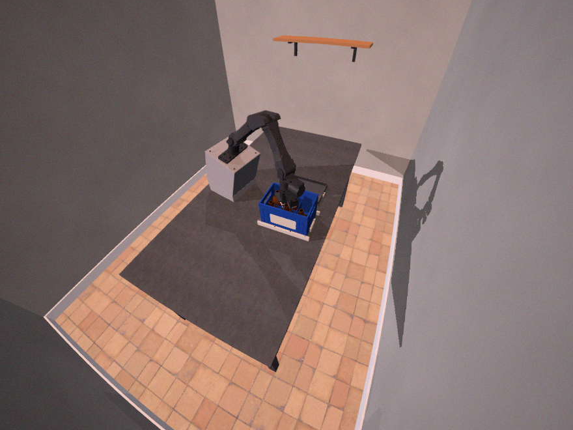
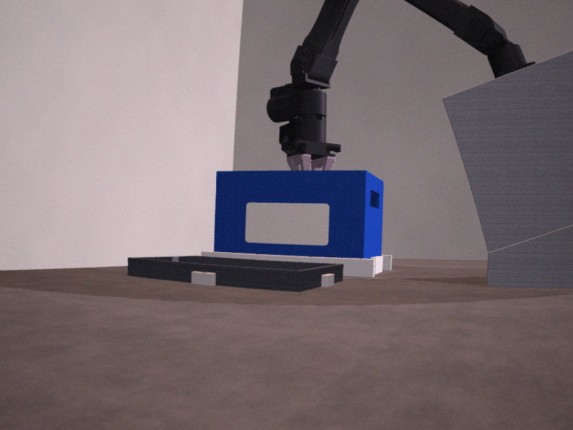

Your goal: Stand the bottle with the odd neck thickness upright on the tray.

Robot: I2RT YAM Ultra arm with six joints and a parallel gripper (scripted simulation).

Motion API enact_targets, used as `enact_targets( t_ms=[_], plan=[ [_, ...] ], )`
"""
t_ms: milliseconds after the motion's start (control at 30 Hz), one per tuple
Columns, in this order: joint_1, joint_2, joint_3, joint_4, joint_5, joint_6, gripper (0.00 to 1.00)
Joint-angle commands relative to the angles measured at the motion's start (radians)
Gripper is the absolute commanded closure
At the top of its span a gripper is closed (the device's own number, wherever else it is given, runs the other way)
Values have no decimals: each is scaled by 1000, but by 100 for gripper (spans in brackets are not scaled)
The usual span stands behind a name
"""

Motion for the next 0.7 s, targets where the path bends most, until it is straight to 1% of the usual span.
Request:
enact_targets(
  t_ms=[0, 667],
  plan=[
    [1, -33, 16, -3, 9, 0, 100],
    [-15, -70, 29, -53, 5, -9, 100]
  ],
)
